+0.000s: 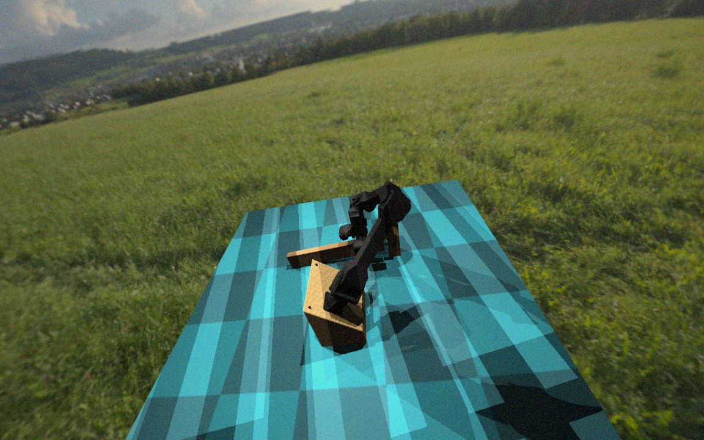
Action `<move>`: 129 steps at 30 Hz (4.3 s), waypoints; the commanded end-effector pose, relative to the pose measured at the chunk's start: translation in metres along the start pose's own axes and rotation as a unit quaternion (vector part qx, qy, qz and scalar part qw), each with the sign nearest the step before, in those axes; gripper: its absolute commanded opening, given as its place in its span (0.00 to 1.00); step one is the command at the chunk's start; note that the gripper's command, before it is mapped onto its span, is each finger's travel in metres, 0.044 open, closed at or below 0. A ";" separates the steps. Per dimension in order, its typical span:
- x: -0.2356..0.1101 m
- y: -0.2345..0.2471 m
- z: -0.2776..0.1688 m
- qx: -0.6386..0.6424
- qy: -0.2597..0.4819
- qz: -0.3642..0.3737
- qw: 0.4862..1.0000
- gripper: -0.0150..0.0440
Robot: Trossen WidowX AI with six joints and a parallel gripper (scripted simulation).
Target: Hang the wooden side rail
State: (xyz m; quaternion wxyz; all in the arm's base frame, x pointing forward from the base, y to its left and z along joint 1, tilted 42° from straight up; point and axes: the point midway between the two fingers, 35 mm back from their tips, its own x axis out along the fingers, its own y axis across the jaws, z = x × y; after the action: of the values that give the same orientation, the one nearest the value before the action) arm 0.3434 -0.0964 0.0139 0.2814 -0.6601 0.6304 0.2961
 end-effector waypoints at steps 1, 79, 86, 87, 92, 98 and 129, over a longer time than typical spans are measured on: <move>-0.003 -0.001 -0.003 0.001 0.001 -0.005 1.000 0.25; -0.003 -0.001 -0.012 0.001 0.001 -0.005 1.000 0.25; -0.003 -0.002 -0.013 0.001 0.001 -0.005 1.000 0.25; -0.003 -0.002 -0.013 0.001 0.001 -0.005 1.000 0.25; -0.003 -0.003 -0.013 0.001 0.001 -0.005 1.000 0.25; -0.003 -0.002 -0.014 0.001 0.001 -0.005 1.000 0.25; -0.003 -0.002 -0.017 0.001 0.001 -0.005 1.000 0.25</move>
State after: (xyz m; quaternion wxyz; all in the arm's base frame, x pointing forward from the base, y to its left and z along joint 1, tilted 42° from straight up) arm 0.3434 -0.1069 0.0233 0.2817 -0.6602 0.6304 0.2957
